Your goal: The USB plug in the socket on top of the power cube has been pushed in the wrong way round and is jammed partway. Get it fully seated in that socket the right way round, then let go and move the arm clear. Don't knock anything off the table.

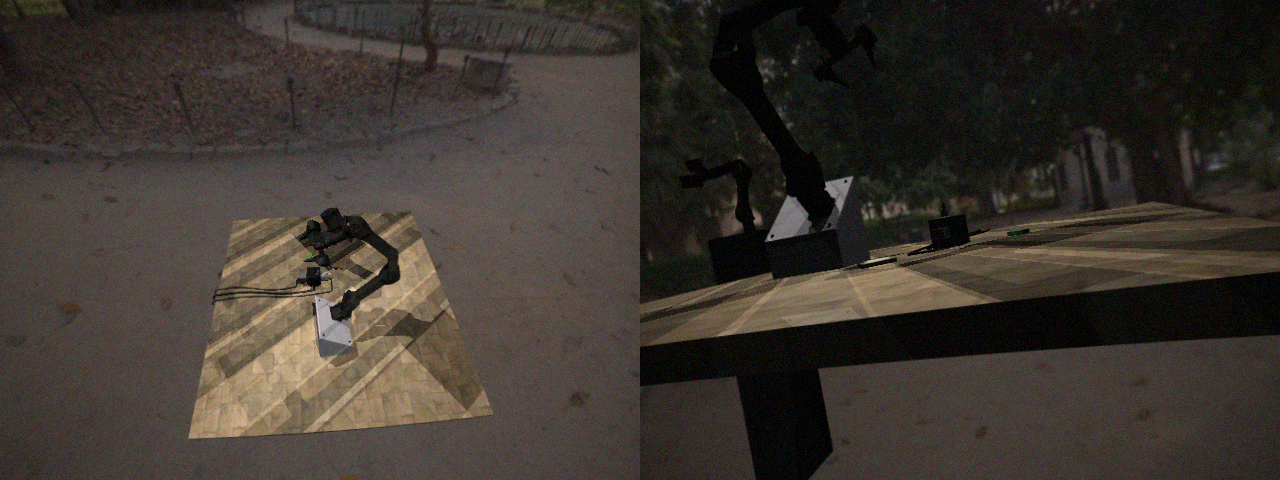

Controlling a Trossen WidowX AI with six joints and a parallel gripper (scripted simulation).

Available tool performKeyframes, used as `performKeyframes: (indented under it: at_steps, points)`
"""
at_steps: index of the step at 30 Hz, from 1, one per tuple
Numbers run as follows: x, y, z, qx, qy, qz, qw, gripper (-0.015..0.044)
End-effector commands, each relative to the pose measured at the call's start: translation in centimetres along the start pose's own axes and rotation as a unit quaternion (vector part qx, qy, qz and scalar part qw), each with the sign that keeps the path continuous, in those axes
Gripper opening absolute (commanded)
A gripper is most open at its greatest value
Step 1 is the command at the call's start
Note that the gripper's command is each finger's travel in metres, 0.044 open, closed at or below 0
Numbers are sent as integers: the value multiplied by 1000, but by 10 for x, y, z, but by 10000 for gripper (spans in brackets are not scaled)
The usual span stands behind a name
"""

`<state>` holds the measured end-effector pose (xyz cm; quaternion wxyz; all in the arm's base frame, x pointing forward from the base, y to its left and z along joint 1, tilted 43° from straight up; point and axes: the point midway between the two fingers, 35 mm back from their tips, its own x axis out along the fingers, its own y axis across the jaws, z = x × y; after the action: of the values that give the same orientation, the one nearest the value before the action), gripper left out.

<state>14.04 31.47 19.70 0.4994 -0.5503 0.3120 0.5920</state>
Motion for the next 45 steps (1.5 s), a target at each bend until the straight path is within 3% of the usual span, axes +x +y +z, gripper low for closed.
performKeyframes:
  at_steps: [1, 9, 17, 45]
  points:
    - [42, -35, -49, 44, 90, -7, 995, 440]
    - [118, -77, -195, 133, 288, 14, 948, 440]
    - [160, -48, -341, 184, 447, 92, 870, 440]
    - [179, -32, -365, 188, 464, 107, 859, 440]
